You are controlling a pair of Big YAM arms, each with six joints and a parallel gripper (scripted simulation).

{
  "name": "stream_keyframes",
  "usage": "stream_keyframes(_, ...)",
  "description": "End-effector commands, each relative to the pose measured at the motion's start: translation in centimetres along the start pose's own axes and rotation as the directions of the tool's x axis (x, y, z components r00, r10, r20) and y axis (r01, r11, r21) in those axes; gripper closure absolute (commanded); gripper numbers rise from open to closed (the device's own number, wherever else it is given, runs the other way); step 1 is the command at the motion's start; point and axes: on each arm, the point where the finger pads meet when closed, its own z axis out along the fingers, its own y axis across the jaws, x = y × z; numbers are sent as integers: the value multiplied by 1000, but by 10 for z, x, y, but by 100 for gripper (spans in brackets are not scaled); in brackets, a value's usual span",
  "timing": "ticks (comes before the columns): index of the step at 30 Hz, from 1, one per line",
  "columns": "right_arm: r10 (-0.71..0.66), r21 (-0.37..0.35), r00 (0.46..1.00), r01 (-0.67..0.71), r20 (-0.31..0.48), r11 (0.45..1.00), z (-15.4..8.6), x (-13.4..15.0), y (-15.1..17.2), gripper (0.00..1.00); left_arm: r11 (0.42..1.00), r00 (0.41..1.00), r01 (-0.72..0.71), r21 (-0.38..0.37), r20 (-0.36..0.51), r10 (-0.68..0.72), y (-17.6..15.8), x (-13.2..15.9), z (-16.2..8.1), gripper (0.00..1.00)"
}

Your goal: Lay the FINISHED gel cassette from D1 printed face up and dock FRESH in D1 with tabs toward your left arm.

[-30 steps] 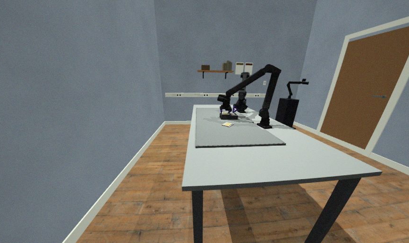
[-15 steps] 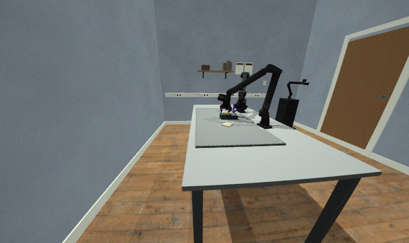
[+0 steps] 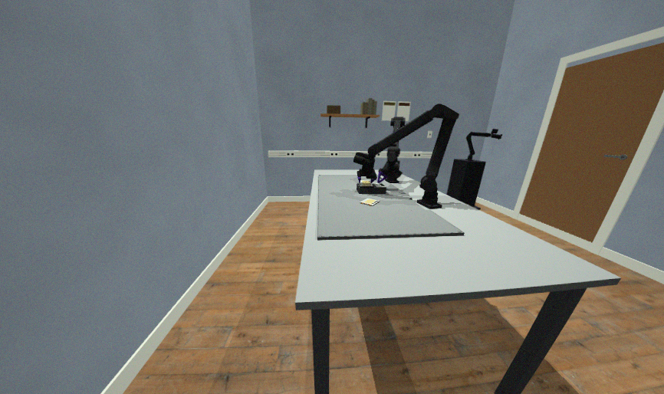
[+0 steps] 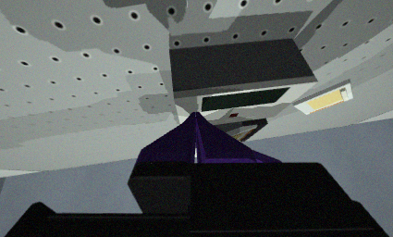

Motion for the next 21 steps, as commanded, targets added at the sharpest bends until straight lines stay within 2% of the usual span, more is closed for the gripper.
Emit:
stream_keyframes(1,-63,-116,993,74,99,990,38,-42,42,100,1000,1000,-7,-22,8,7,4,0,-5,100)
stream_keyframes(21,-63,-116,993,74,99,990,38,-42,42,100,1000,1000,-4,-30,28,5,5,-4,-4,100)
